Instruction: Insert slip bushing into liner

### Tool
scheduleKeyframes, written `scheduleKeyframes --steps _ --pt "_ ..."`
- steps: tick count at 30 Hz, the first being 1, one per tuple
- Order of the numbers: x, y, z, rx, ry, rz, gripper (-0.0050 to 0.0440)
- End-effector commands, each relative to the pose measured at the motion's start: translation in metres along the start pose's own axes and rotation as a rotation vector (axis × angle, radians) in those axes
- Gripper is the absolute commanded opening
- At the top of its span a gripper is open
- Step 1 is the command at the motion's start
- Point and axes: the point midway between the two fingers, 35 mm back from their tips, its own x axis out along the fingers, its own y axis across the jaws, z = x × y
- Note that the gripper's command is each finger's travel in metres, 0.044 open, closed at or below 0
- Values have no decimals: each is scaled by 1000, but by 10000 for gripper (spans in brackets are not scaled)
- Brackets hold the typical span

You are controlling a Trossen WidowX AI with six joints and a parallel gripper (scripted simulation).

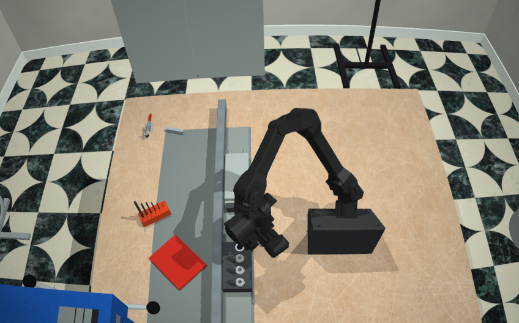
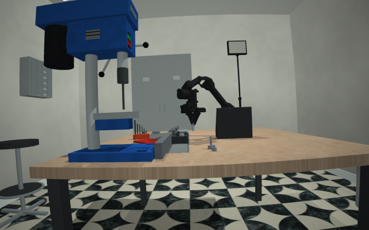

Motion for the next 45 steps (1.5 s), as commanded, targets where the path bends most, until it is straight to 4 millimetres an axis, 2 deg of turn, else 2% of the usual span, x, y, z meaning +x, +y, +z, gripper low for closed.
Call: scheduleKeyframes --steps 1,5,7,22,24,28,45 --pt "-7 -3 5 -132 -29 1 -50" --pt "-7 -3 5 -268 -29 -1 -50" --pt "-7 -3 5 -268 -29 -1 -50" --pt "-7 -3 5 -779 -28 -9 -50" --pt "-7 -3 5 -779 -28 -9 -50" --pt "-7 -3 5 -909 -28 -11 -50" --pt "-1 -19 25 -934 -15 -10 -50"
